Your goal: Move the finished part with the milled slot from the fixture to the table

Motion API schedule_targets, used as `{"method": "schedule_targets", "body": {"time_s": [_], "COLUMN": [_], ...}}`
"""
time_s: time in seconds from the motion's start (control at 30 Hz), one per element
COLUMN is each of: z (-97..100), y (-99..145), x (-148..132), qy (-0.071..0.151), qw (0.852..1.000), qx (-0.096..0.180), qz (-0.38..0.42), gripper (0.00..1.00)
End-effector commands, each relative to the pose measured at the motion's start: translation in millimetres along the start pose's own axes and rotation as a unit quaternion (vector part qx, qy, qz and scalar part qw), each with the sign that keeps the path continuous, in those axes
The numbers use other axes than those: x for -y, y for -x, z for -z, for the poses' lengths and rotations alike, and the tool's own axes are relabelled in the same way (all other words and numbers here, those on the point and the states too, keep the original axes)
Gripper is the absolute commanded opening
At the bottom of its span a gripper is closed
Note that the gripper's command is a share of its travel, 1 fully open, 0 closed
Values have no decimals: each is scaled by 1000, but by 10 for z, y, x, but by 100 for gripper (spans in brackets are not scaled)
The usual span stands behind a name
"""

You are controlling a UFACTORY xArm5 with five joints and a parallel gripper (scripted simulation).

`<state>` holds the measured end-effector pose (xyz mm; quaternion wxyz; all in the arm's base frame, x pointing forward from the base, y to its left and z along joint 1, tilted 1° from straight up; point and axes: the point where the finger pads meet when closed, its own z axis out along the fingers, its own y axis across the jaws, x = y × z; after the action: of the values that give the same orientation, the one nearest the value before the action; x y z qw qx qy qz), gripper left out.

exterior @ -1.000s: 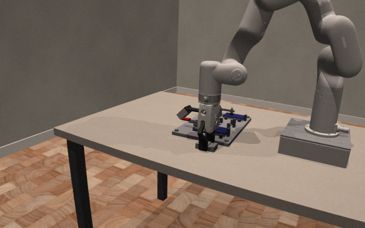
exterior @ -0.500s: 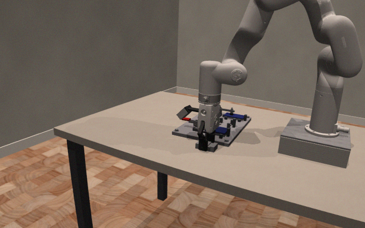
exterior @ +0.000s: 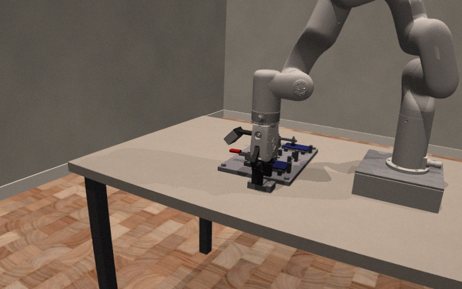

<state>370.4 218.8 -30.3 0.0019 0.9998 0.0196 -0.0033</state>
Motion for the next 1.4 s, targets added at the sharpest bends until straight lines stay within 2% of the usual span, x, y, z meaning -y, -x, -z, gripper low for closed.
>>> {"method": "schedule_targets", "body": {"time_s": [0.0, 0.5, 0.83, 1.37], "z": [83, 665, 804, 817], "y": [-10, -6, -5, -5], "x": [7, 11, 12, 12], "qy": [-1, -1, -1, -1], "qw": [1000, 1000, 1000, 1000], "qx": [-1, -1, -1, -2], "qz": [0, 0, 0, 0], "gripper": [69, 69, 69, 69]}}
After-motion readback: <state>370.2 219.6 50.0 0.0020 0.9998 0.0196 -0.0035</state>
